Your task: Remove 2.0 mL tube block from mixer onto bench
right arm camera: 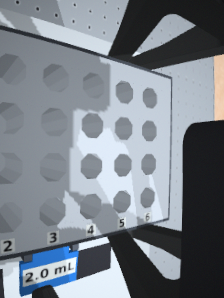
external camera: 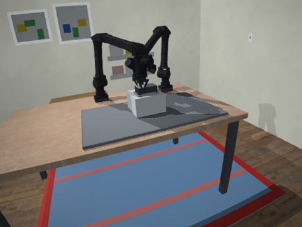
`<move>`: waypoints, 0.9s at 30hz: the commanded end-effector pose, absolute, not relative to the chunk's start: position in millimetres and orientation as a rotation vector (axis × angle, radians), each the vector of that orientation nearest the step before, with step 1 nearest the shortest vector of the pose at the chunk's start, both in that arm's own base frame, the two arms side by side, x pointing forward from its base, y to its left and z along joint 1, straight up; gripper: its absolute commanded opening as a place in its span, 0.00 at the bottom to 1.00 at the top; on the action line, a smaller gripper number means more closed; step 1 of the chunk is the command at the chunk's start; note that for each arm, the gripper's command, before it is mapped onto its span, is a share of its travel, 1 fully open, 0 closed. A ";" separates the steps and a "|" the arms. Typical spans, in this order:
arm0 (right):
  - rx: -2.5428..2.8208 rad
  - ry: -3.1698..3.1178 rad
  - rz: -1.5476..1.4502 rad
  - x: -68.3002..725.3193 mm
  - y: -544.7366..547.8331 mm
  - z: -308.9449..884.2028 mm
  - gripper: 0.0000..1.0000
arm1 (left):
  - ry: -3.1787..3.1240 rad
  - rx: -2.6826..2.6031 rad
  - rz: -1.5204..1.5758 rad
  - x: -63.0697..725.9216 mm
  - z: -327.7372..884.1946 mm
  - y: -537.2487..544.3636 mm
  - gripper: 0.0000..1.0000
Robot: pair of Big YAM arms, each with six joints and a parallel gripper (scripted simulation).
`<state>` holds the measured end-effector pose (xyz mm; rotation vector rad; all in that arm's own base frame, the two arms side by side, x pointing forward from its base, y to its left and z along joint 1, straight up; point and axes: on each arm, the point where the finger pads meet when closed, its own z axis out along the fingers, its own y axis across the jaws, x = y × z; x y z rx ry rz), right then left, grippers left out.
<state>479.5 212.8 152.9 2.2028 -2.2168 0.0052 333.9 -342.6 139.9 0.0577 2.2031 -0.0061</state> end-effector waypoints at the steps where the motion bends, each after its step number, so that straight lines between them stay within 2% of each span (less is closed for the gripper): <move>1: 2.196 -2.190 -0.017 478.0 216.0 144.9 0.00 | 2.209 0.081 -0.012 333.7 132.1 -352.7 0.00; 27: 2.196 -2.190 -0.017 478.0 216.0 144.9 0.00 | 2.214 0.083 -0.002 332.5 126.2 -348.4 0.00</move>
